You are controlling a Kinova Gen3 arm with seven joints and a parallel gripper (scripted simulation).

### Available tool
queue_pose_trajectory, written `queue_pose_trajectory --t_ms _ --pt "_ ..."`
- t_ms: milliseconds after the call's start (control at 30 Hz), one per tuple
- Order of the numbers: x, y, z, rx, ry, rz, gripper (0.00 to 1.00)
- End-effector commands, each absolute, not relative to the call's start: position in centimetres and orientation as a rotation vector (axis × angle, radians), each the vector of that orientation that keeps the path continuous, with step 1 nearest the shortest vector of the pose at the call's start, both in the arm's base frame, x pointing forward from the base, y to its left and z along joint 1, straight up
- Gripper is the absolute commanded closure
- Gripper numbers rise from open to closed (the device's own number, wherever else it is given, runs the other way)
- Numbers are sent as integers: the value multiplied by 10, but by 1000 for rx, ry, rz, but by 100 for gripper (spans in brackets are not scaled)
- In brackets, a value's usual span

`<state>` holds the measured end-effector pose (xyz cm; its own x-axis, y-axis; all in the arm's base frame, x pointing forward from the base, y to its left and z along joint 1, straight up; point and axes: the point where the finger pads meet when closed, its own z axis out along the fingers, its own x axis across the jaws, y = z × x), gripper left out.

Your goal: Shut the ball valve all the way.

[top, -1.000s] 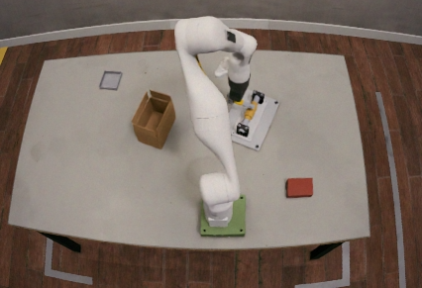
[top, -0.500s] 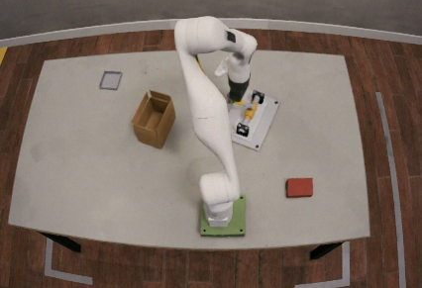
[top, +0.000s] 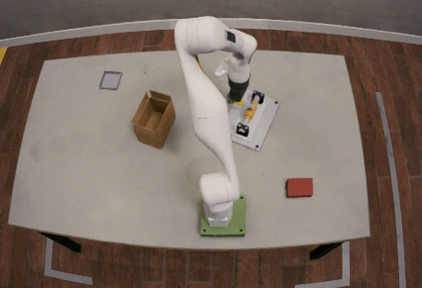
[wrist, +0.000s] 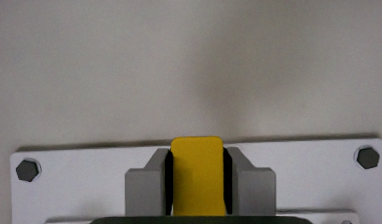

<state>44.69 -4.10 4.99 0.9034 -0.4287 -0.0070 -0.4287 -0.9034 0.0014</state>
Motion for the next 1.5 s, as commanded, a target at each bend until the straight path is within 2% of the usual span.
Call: queue_pose_trajectory --t_ms 0,233,267,1467 --pt "449 -42 51 -3064 693 2 100" --pt "449 -42 51 -3064 693 2 100" --pt "449 -42 51 -3064 693 2 0" --pt "449 -42 51 -3064 693 2 0"
